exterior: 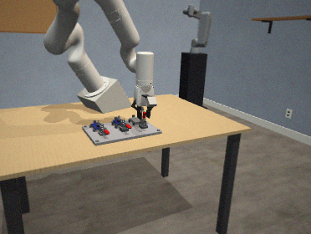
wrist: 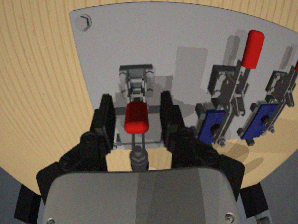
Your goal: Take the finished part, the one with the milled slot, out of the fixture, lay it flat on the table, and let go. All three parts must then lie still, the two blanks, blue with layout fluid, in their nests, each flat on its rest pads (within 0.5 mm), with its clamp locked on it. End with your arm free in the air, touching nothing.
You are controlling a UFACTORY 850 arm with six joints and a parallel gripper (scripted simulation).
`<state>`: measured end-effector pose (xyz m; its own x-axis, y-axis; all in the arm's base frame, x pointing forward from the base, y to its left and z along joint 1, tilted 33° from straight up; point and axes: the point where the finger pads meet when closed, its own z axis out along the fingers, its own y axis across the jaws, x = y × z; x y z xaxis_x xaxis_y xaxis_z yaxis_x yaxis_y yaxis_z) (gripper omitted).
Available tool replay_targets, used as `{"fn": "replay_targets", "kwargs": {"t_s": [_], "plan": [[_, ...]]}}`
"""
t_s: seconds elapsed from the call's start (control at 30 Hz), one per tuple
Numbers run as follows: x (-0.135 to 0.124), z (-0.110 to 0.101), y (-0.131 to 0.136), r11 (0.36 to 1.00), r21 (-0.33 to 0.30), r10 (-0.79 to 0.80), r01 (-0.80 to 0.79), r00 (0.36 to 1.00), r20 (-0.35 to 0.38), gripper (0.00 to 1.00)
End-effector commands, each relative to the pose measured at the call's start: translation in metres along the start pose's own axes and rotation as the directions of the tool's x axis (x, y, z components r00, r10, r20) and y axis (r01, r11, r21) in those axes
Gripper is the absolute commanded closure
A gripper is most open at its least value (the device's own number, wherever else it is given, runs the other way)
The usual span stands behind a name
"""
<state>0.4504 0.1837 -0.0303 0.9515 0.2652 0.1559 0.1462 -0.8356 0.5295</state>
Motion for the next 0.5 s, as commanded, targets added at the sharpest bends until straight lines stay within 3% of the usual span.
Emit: {"fn": "replay_targets", "kwargs": {"t_s": [0.0, 0.47], "plan": [[0.001, -0.001, 0.000, 1.000, 0.001, 0.000, 0.000, 1.000, -0.001, 0.53], [0.001, -0.032, 0.000, 1.000, 0.001, 0.000, 0.000, 1.000, -0.001, 0.53]]}}
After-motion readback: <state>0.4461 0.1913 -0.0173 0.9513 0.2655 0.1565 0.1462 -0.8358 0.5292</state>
